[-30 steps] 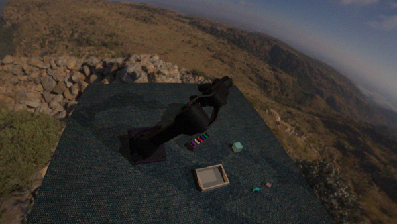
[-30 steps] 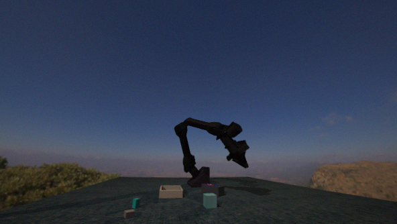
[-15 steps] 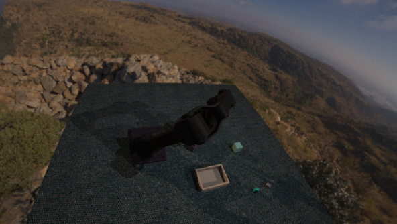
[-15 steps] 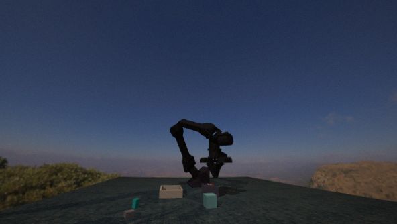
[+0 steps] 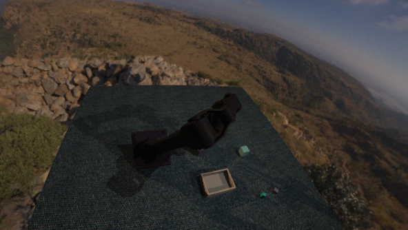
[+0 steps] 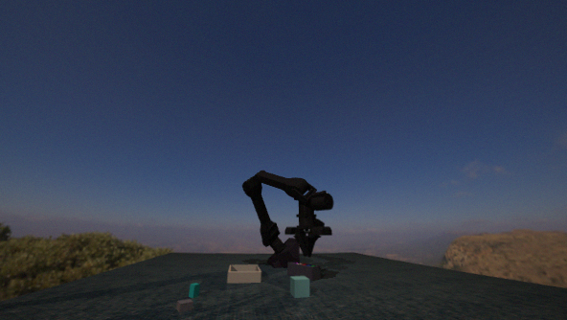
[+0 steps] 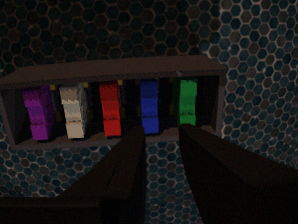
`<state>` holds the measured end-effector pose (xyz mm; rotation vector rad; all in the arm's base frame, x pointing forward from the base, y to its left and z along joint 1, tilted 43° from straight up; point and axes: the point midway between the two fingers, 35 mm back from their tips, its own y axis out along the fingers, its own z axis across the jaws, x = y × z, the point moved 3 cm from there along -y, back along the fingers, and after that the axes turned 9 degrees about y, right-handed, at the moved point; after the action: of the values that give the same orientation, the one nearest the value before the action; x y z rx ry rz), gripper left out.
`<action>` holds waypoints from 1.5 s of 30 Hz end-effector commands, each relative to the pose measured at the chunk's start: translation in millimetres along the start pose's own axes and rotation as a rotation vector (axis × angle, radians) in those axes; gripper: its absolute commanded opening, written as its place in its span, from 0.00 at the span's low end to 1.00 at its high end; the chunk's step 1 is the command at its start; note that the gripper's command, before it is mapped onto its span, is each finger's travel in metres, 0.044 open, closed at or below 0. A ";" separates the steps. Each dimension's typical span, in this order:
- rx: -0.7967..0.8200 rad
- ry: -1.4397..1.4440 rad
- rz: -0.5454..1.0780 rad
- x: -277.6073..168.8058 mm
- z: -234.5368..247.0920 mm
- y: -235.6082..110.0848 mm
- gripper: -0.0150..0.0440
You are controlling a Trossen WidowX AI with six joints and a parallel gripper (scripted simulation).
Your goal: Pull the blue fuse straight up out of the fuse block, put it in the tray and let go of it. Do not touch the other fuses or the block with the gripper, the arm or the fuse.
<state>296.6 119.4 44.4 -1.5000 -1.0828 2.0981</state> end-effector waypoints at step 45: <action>0.004 -0.007 0.005 0.9 2.8 33.0 0.38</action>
<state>300.1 99.5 21.8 -1.5013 -1.0808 2.0992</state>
